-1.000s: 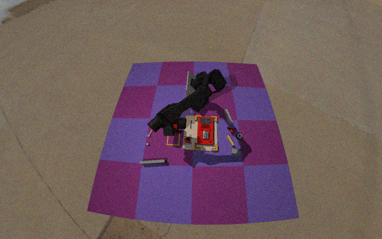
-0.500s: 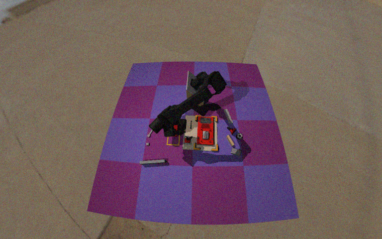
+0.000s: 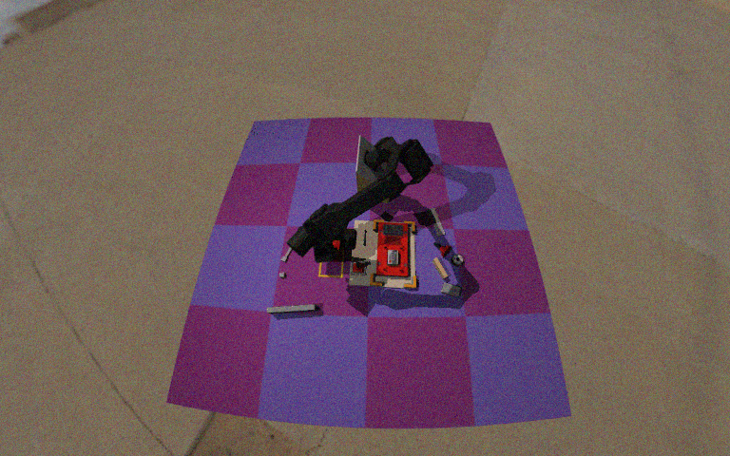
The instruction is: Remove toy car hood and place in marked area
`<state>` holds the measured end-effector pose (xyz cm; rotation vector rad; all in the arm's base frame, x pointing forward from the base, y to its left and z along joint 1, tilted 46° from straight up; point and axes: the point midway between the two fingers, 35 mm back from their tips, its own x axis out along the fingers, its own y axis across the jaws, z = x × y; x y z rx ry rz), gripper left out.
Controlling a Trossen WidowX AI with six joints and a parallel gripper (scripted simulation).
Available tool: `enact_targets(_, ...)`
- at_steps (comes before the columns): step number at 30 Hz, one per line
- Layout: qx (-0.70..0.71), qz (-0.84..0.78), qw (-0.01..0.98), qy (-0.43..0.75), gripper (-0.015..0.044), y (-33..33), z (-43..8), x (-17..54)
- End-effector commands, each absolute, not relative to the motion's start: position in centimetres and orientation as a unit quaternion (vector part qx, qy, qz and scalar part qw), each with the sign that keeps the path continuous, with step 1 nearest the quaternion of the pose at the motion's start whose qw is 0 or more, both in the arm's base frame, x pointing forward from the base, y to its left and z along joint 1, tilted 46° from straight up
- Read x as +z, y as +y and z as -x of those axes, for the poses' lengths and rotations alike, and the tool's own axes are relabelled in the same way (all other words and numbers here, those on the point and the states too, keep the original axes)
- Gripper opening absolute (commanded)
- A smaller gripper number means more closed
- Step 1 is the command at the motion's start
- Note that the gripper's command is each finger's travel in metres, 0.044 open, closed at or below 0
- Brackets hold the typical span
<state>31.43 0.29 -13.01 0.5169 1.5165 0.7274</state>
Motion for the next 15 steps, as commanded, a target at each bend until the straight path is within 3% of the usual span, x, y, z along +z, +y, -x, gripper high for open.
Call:
enact_targets(1,0.318,-0.229,0.636,0.664,0.0,0.6,-31.28,-13.26)
enact_targets(15,0.319,-0.23,0.636,0.664,0.0,1.46,-31.05,-14.02)
